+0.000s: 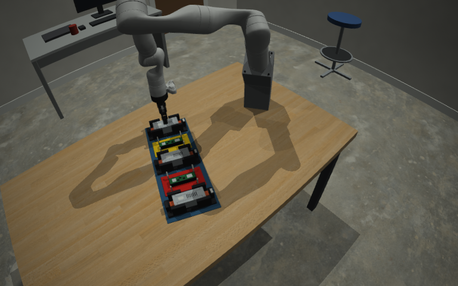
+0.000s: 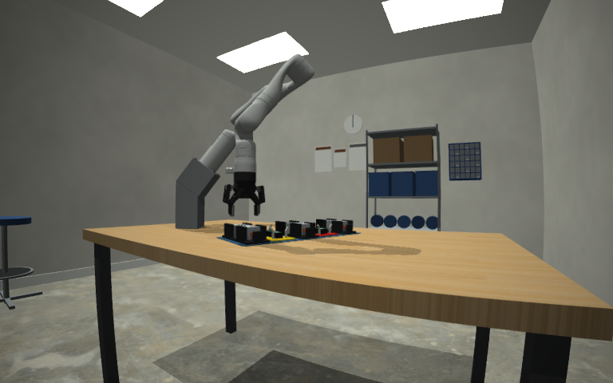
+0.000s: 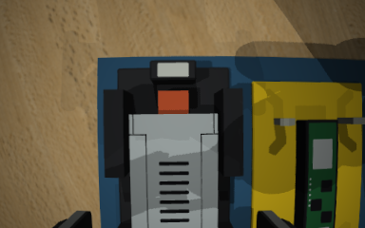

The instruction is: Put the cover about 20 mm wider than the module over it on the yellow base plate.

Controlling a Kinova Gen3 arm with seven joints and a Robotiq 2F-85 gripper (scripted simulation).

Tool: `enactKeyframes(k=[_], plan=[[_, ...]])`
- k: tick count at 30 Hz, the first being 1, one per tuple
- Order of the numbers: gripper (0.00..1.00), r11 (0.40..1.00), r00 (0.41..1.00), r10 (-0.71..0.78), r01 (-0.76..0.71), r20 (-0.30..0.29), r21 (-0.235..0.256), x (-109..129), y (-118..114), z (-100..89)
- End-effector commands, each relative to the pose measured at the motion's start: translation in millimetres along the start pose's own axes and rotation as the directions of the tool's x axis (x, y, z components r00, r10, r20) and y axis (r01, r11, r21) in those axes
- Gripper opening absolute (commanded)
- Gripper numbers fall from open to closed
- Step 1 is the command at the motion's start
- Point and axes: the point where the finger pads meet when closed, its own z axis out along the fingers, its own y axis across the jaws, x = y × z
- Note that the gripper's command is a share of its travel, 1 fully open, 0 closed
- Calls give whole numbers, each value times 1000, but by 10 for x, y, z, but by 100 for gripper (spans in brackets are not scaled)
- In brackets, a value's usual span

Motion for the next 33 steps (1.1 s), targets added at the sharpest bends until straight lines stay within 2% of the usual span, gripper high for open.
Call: enactKeyframes(k=[1,5,14,22,33], plan=[[100,1000,1000,-11,11,-1,3,-4,-3,40],[100,1000,1000,-2,2,-1,0,5,-3,26],[100,1000,1000,-11,11,-1,3,-4,-3,140],[100,1000,1000,-2,2,-2,0,8,-3,130],[100,1000,1000,-11,11,-1,3,-4,-3,240]])
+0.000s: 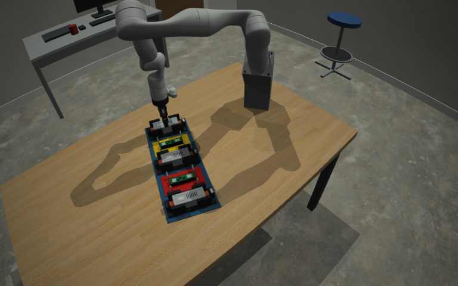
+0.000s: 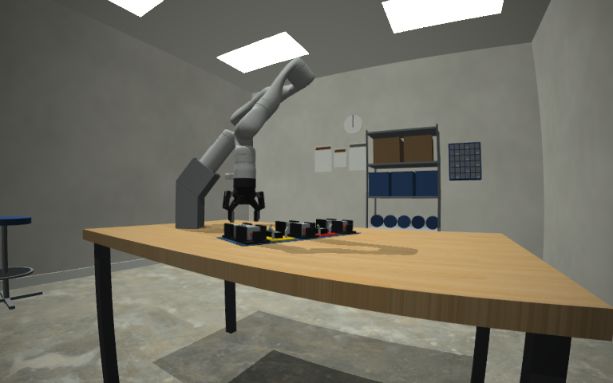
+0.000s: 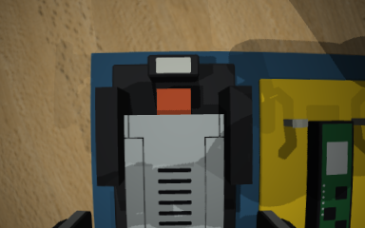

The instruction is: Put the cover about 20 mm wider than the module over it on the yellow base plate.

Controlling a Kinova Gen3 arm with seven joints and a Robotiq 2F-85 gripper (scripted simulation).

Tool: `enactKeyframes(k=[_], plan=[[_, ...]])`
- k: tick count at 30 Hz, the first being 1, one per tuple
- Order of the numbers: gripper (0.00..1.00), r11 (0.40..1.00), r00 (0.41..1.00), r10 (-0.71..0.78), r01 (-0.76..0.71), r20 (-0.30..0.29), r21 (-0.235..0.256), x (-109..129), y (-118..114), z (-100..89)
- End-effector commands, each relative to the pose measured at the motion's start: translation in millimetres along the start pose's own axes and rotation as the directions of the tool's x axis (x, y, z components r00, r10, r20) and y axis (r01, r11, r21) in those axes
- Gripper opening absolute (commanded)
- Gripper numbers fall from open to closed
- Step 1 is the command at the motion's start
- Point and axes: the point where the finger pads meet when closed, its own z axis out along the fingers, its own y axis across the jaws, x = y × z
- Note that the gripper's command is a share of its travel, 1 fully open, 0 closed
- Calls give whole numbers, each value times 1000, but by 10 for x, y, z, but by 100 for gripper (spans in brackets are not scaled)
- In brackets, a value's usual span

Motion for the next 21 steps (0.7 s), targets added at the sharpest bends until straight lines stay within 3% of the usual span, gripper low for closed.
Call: enactKeyframes(k=[1,21], plan=[[100,1000,1000,-12,12,1,3,-10,2,33],[100,1000,1000,-12,12,1,3,-10,1,133]])
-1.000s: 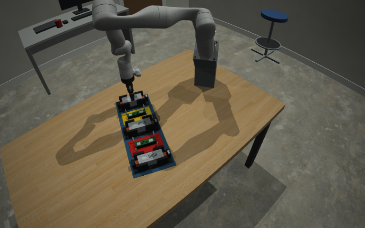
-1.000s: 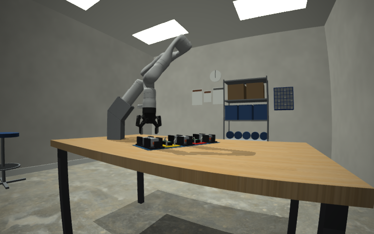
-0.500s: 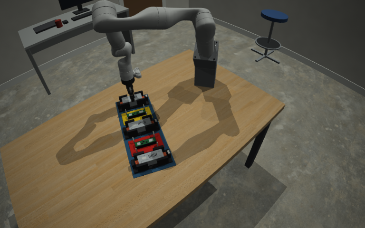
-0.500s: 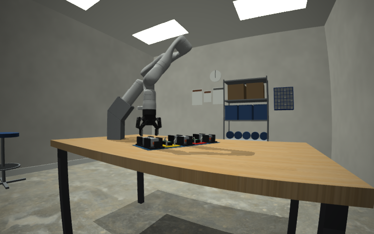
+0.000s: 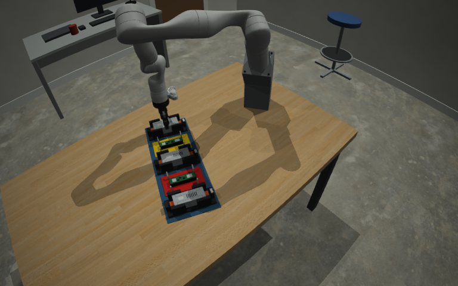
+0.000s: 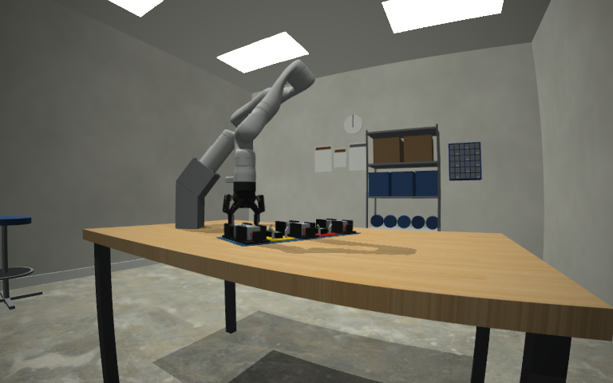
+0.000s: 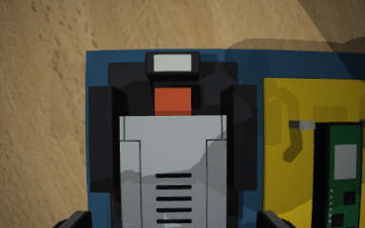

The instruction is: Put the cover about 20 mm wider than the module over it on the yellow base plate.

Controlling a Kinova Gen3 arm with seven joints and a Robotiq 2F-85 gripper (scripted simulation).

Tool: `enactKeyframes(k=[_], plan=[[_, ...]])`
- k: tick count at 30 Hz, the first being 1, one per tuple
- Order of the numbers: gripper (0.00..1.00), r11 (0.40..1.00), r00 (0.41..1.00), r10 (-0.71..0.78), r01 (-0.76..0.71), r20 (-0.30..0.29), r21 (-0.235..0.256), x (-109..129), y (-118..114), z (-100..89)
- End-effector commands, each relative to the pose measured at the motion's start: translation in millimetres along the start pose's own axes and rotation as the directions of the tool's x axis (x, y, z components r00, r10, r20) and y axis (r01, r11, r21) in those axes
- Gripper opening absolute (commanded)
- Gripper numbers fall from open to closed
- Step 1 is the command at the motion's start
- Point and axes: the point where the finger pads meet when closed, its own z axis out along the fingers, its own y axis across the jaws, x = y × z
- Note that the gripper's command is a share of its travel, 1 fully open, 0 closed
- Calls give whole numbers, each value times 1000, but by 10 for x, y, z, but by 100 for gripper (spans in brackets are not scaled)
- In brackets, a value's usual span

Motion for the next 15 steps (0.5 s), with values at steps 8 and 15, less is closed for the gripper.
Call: enactKeyframes(k=[8,15], plan=[[100,1000,1000,-7,7,2,3,-14,-3,80],[100,1000,1000,-11,11,3,4,-17,-4,117]])
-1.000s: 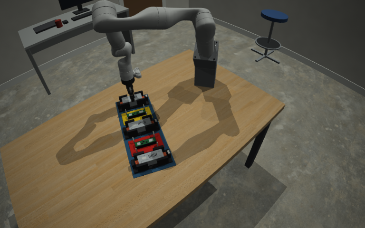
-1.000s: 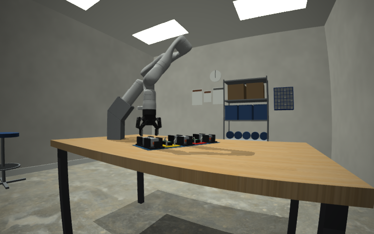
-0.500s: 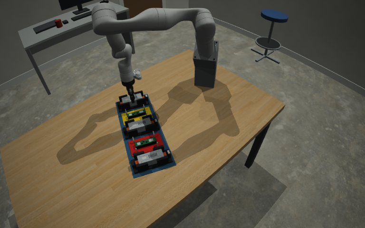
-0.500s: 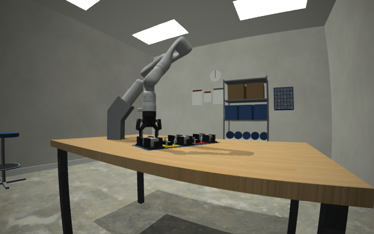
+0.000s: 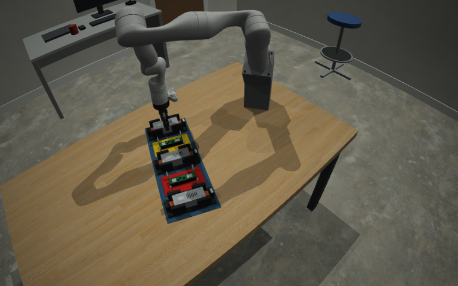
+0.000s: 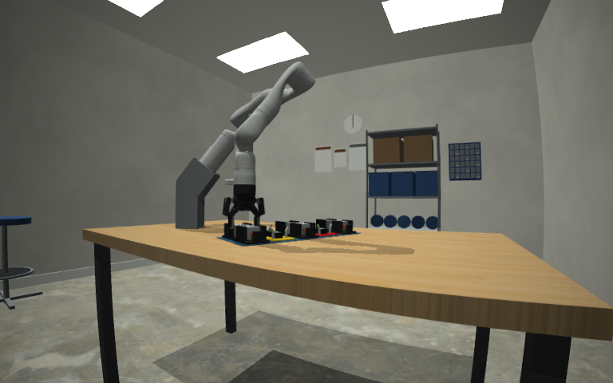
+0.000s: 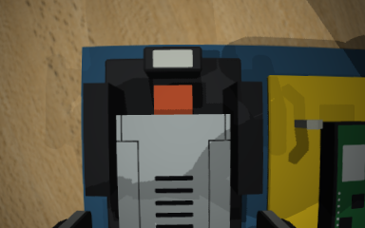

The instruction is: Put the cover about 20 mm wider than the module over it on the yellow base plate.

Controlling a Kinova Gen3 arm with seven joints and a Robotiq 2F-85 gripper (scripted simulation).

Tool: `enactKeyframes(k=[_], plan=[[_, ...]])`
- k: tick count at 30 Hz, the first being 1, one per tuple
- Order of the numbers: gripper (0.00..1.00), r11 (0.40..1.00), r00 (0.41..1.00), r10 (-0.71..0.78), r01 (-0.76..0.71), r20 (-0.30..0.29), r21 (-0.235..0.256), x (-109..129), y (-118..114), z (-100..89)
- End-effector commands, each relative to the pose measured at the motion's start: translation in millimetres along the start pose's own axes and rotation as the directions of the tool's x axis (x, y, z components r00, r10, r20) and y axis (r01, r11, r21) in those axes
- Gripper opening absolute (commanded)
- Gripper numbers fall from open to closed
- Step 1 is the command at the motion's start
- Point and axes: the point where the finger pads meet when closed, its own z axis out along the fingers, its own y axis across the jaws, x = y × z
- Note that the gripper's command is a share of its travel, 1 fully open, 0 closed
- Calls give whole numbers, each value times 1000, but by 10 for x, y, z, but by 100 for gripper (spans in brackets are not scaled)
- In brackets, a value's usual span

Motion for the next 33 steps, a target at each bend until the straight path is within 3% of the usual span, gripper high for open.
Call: enactKeyframes(k=[1,13,33], plan=[[100,1000,1000,-11,11,2,3,-13,-2,23],[100,1000,1000,-11,11,2,3,-13,-2,123],[100,1000,1000,-11,11,2,3,-19,-4,133]])
